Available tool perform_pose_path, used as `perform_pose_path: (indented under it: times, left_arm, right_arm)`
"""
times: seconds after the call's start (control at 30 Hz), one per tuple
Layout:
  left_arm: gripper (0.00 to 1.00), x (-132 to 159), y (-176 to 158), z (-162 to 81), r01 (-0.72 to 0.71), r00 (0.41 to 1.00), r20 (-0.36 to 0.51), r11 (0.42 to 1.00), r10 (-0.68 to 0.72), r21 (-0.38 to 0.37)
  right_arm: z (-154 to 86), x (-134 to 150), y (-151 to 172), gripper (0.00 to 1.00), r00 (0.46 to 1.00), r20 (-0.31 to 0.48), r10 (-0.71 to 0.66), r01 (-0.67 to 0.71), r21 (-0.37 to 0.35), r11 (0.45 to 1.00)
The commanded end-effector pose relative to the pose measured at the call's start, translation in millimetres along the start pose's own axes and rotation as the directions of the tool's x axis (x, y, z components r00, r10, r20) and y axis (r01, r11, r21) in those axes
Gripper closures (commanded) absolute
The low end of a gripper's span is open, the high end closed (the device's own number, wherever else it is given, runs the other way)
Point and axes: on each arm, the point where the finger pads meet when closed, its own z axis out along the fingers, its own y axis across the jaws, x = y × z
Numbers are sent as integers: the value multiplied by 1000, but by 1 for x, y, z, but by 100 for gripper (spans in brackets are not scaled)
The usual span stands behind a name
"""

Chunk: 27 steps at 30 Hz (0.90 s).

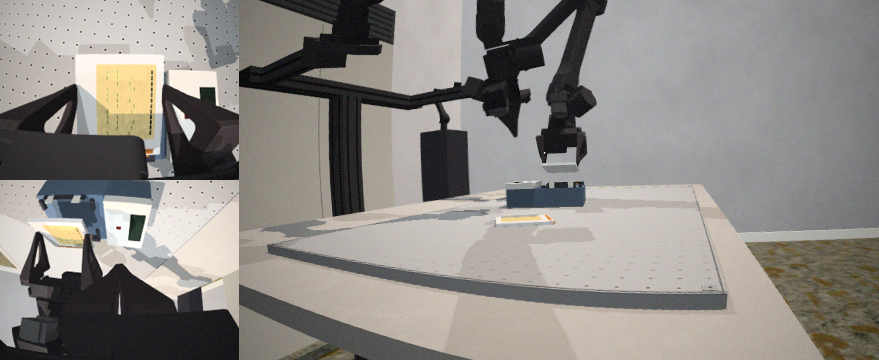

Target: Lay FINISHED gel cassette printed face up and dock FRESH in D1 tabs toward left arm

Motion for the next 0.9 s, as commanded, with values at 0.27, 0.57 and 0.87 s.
perform_pose_path:
  times: [0.27,0.57,0.87]
  left_arm:
    - [100,-4,1,-1,-3,1000,10,1000,3,0]
    - [100,-4,1,-1,-3,1000,10,1000,3,0]
    - [100,-4,1,-1,-3,1000,10,1000,3,0]
  right_arm:
    - [-17,14,2,100,1000,-3,-2,2,0,1000]
    - [-22,17,2,100,1000,-3,-3,3,1,1000]
    - [-31,22,3,100,1000,-3,-3,3,1,1000]
